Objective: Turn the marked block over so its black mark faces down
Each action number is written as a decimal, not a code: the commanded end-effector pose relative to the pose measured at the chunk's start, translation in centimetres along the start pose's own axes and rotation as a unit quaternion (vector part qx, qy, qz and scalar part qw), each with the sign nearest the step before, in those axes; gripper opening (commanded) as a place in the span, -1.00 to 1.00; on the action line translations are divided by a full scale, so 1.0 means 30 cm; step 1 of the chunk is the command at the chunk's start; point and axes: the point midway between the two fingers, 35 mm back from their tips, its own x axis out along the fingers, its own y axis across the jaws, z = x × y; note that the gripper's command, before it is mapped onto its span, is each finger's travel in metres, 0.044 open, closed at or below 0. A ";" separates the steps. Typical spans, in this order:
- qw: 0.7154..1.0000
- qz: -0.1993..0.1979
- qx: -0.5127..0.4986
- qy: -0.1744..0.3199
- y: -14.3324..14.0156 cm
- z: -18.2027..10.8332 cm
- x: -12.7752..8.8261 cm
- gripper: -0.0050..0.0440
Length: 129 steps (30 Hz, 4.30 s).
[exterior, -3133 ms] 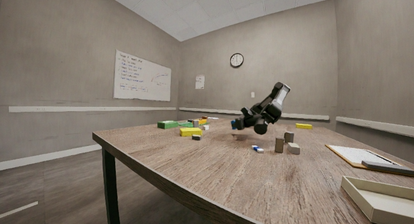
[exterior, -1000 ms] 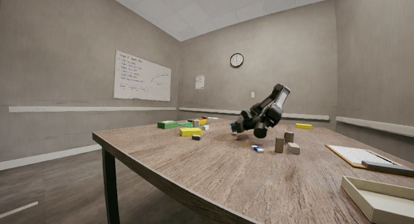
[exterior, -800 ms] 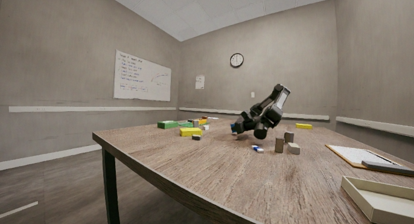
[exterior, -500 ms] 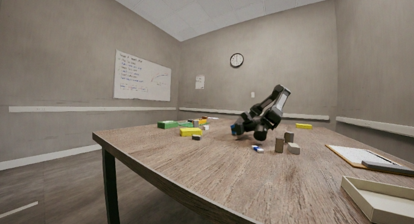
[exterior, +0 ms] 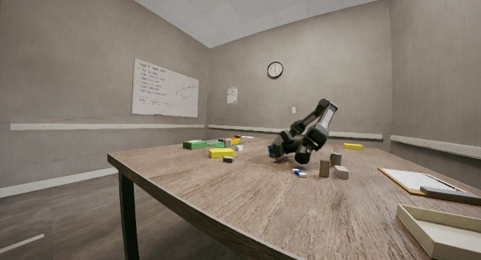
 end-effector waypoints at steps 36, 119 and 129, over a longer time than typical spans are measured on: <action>1.000 0.008 0.006 0.005 0.013 0.002 -0.017 -1.00; 1.000 0.007 0.005 0.005 0.012 -0.004 -0.014 -0.24; 1.000 0.007 0.005 0.005 0.012 -0.004 -0.014 -0.22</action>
